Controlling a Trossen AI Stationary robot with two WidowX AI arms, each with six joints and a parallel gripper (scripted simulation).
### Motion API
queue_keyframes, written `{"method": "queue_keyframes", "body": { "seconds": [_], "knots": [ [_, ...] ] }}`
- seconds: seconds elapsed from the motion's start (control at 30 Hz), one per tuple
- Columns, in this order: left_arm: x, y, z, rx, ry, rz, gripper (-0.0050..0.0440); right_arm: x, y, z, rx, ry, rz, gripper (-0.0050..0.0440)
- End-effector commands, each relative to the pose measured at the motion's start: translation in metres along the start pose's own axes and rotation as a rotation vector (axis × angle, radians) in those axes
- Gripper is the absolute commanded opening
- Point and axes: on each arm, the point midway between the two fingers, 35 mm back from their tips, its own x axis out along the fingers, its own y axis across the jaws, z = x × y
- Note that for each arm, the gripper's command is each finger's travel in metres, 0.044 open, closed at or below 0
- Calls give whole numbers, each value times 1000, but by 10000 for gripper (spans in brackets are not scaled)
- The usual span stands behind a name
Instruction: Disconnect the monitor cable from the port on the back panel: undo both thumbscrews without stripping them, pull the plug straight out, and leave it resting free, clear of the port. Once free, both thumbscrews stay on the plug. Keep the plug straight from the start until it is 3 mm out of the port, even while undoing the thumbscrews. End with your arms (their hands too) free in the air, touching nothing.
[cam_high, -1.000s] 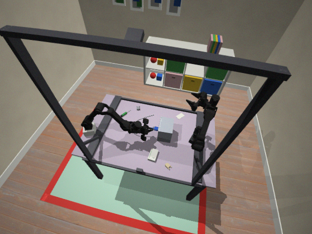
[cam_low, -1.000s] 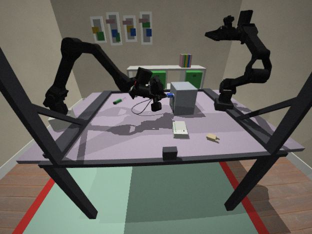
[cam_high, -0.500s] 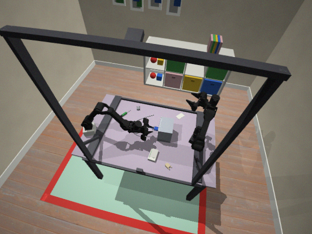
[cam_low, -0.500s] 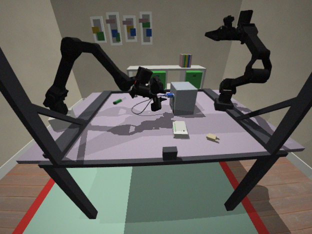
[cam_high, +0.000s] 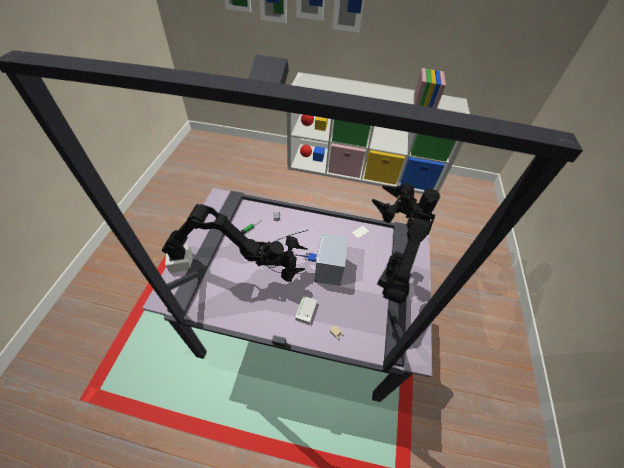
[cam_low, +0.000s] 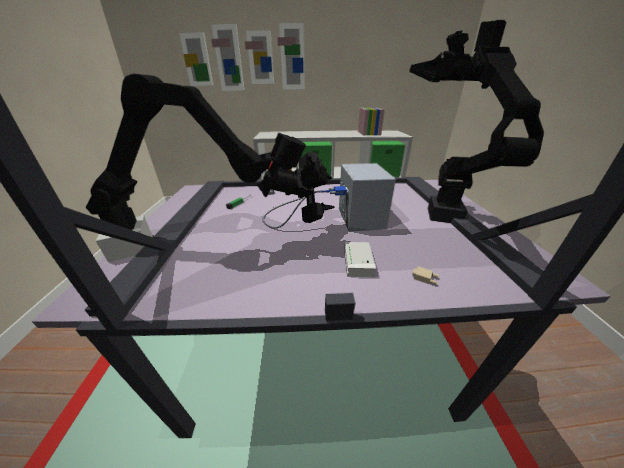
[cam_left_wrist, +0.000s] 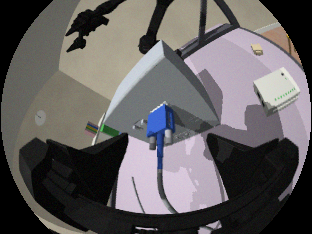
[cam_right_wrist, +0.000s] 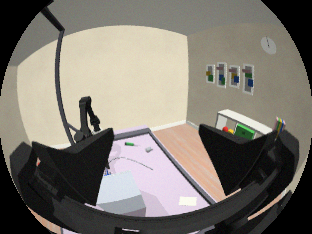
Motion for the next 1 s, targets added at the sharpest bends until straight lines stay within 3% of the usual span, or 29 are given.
{"method": "queue_keyframes", "body": {
  "seconds": [0.0, 0.17, 0.6, 0.8, 0.87, 0.93, 0.97],
  "knots": [
    [-4, 11, 11, -18, -23, 15, 440, 0, 1, 3, -6, -1, 1, 440],
    [-2, 10, 12, 31, -33, 47, 440, 0, 1, 3, -6, -1, 1, 440],
    [-1, -1, 8, 456, -18, 353, 440, 0, 1, 3, -6, -1, 1, 440],
    [-2, -1, 7, 464, -16, 360, 440, 0, 1, 3, -6, -1, 1, 440],
    [-2, -1, 7, 464, -16, 360, 392, 0, 1, 3, -6, -1, 1, 440],
    [-2, -1, 7, 464, -16, 360, 392, 0, 1, 3, -6, -1, 1, 440],
    [-2, -1, 7, 464, -16, 360, 368, 0, 1, 3, -6, -1, 1, 440]
  ]
}}
